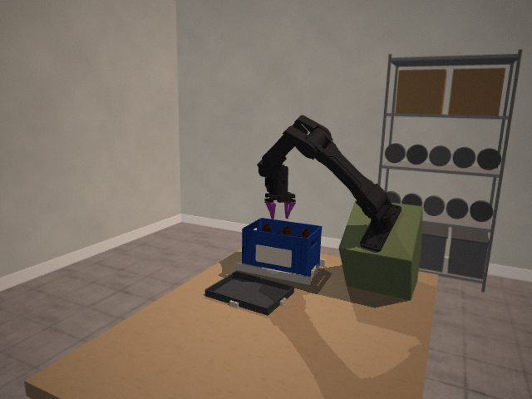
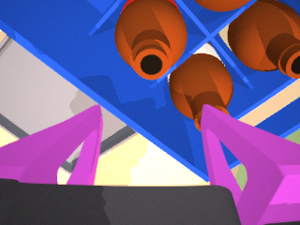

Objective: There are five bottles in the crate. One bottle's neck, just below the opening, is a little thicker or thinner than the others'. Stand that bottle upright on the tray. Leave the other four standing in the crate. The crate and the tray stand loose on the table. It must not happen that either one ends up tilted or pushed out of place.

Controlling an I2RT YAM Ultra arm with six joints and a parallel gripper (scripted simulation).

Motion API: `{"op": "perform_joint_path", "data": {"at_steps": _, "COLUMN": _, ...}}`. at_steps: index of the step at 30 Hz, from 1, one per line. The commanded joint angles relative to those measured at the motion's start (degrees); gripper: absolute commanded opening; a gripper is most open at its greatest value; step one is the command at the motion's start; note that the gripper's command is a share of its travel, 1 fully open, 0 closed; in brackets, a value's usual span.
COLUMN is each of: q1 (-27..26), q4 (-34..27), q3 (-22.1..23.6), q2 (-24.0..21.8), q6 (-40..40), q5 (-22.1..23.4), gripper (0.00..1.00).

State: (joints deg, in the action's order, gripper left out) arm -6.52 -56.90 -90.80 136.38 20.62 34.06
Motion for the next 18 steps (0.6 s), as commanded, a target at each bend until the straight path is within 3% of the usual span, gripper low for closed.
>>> {"op": "perform_joint_path", "data": {"at_steps": 1, "q1": -1.6, "q4": 0.9, "q3": -1.6, "q2": -1.1, "q6": 0.5, "q5": -0.3, "gripper": 0.61}}
{"op": "perform_joint_path", "data": {"at_steps": 18, "q1": 0.1, "q4": 3.1, "q3": 1.5, "q2": 0.5, "q6": 1.5, "q5": 0.0, "gripper": 0.61}}
